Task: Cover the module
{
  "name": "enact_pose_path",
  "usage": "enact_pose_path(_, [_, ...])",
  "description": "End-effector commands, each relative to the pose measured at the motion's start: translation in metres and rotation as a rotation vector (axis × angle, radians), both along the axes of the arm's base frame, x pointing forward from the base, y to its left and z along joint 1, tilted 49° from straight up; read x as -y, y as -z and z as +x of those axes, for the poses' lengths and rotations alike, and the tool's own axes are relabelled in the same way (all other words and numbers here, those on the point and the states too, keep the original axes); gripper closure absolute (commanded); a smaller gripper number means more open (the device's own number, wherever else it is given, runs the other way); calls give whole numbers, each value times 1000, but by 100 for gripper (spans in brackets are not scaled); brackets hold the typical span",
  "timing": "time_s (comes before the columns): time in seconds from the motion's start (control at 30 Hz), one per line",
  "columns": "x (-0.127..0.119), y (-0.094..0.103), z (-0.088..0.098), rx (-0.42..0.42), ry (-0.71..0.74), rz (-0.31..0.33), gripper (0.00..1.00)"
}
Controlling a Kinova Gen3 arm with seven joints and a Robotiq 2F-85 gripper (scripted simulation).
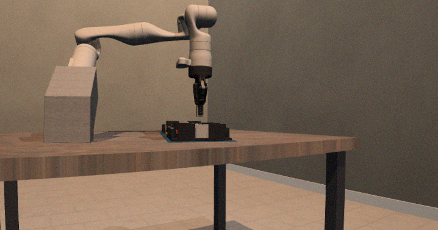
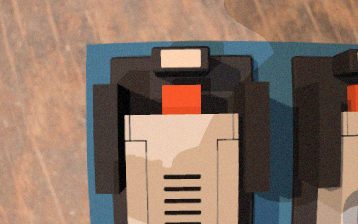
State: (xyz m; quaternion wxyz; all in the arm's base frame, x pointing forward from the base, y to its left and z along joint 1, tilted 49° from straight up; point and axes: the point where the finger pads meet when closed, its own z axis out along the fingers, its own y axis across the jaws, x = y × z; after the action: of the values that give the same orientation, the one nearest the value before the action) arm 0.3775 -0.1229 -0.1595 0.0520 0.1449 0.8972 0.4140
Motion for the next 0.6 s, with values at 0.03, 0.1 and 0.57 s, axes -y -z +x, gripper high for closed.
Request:
enact_pose_path(0.03, [1,0,0,1,1,-1,100])
enact_pose_path(0.1, [1,0,0,1,1,-1,100])
enact_pose_path(0.57, [1,0,0,1,1,-1,0])
